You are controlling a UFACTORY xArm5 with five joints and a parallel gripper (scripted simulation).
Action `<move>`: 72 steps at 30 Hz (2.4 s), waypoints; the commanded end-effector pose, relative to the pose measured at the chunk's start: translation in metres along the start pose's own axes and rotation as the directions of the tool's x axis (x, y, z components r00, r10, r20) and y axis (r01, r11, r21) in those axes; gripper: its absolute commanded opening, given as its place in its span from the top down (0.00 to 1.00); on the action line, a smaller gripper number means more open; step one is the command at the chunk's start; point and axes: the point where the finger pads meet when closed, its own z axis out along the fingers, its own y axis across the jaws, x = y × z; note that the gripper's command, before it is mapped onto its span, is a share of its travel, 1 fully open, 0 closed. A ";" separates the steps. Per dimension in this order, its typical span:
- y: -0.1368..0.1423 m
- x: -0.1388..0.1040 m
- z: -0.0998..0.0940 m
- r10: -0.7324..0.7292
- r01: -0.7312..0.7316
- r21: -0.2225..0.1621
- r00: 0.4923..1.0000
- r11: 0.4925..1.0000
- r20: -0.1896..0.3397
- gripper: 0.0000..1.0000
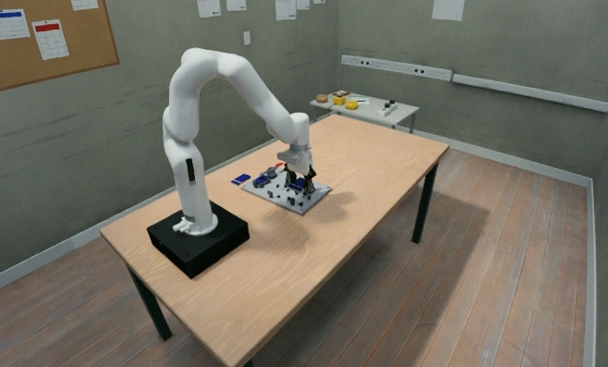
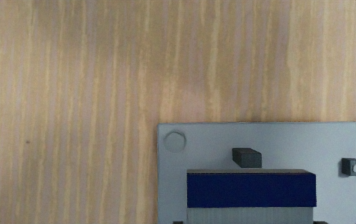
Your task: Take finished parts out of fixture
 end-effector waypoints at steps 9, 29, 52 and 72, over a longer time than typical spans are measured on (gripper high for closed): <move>-0.022 -0.001 -0.001 0.000 0.000 0.002 1.000 1.000 0.004 1.00; -0.067 -0.001 -0.002 0.000 0.000 0.002 1.000 1.000 0.004 1.00; -0.105 -0.002 -0.002 0.000 0.000 0.003 1.000 1.000 0.004 1.00; -0.111 -0.002 -0.002 0.000 0.000 0.003 1.000 1.000 0.004 1.00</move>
